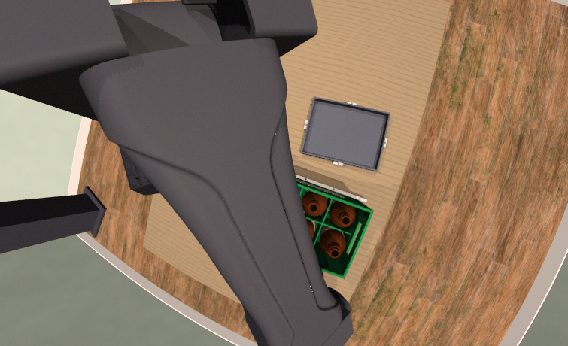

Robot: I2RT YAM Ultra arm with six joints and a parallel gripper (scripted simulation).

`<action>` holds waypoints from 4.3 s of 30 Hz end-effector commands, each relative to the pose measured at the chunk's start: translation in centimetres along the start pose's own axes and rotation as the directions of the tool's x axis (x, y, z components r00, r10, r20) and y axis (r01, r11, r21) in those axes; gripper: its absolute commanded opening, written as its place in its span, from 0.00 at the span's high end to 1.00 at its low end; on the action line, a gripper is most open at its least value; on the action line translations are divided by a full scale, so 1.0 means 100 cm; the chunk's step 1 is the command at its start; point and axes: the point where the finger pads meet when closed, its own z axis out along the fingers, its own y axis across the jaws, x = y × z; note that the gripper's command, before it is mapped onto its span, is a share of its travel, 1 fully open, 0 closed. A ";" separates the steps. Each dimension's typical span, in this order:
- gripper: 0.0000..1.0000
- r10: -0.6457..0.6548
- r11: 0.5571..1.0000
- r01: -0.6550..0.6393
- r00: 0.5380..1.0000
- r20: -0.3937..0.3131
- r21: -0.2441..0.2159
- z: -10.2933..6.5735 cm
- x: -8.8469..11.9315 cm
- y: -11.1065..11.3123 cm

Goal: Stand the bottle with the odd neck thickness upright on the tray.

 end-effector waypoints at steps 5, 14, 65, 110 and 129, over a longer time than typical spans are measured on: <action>1.00 -0.089 0.996 0.089 0.994 0.067 -0.004 -0.020 -0.012 0.008; 0.39 -0.089 0.996 0.089 0.994 0.067 -0.004 -0.020 -0.012 0.008; 0.39 -0.059 0.998 0.059 0.998 0.037 -0.001 -0.003 -0.004 0.000; 0.39 -0.053 0.999 0.053 0.998 0.025 0.002 0.038 -0.006 -0.003; 0.39 -0.049 0.999 0.049 0.999 0.017 0.003 0.038 -0.004 -0.004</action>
